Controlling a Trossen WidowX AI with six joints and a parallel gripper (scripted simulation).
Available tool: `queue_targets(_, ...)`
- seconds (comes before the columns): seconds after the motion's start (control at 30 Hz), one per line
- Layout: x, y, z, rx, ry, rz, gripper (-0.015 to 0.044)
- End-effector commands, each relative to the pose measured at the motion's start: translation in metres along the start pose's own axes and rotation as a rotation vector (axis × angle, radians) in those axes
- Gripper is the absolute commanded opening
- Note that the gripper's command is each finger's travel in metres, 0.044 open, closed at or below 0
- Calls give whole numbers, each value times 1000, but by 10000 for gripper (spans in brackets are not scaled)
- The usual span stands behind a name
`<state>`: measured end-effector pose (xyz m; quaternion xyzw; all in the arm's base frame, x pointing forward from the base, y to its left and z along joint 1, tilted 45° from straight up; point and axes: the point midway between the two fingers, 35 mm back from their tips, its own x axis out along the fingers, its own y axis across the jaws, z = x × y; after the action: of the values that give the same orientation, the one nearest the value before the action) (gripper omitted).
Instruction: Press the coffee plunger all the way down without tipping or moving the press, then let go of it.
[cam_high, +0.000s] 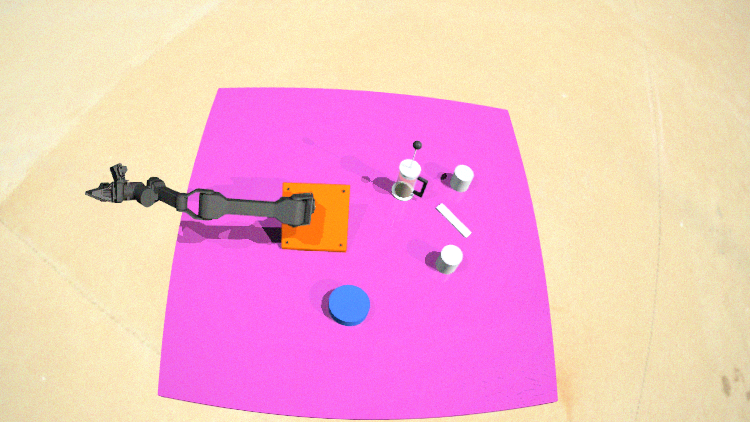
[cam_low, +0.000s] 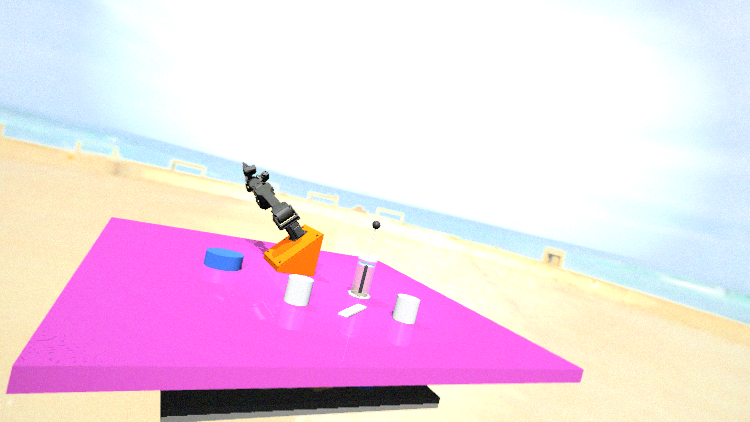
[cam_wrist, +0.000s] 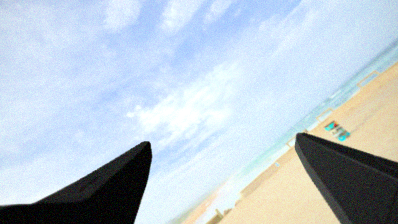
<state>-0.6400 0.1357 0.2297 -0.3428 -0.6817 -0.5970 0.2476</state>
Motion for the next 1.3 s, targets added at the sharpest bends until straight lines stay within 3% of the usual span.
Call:
queue_targets(0.0, 0, 0, 2, 0, -5, -4, 426)
queue_targets(0.13, 3, 3, 33, -71, -57, -34, 440)
queue_targets(0.37, 1, 28, 150, -335, -258, -162, 440)
queue_targets(0.63, -27, 78, 272, -592, -485, -310, 440)
queue_targets(0.97, -102, 169, 406, -901, -780, -583, 440)
queue_targets(1.27, -199, 268, 484, -1139, -1038, -885, 440)
